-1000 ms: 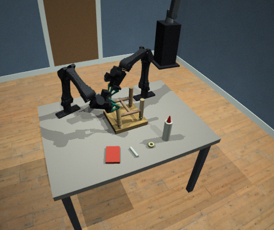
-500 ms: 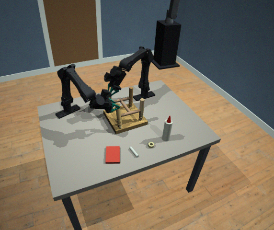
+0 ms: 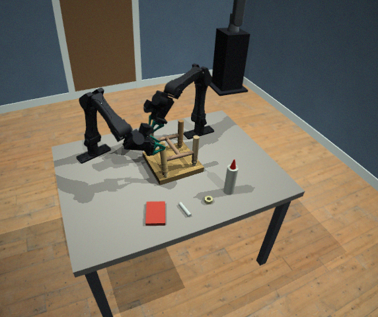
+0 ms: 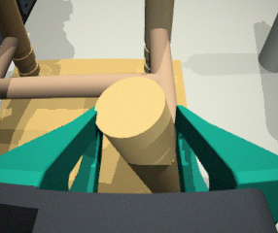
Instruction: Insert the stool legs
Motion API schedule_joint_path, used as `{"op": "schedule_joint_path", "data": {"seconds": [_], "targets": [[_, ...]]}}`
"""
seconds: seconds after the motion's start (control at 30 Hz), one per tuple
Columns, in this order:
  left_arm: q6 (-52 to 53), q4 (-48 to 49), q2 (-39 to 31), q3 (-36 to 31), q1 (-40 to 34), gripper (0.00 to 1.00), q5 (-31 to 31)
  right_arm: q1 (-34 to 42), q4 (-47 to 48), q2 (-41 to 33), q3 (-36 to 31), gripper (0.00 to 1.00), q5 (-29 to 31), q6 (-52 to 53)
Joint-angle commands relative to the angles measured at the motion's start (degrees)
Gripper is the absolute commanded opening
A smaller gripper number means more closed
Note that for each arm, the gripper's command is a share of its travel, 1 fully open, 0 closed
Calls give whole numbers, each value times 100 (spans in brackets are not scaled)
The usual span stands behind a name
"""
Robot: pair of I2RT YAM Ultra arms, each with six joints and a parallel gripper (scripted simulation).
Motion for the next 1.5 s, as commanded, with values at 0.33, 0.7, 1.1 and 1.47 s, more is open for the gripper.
{"op": "schedule_joint_path", "data": {"seconds": [0.33, 0.7, 1.1, 1.47], "targets": [[-49, -609, -167, -84, -301, 28, 1193, -375, 469, 23, 293, 28, 815, 65], [-55, -604, -171, -89, -300, 28, 1195, -368, 455, 32, 305, 28, 821, 62], [-21, -81, -38, -48, -90, 28, 228, -101, 60, 46, 168, 28, 78, 158], [-21, -215, -99, -87, -153, 28, 474, -168, 206, 65, 185, 28, 269, 156]]}}
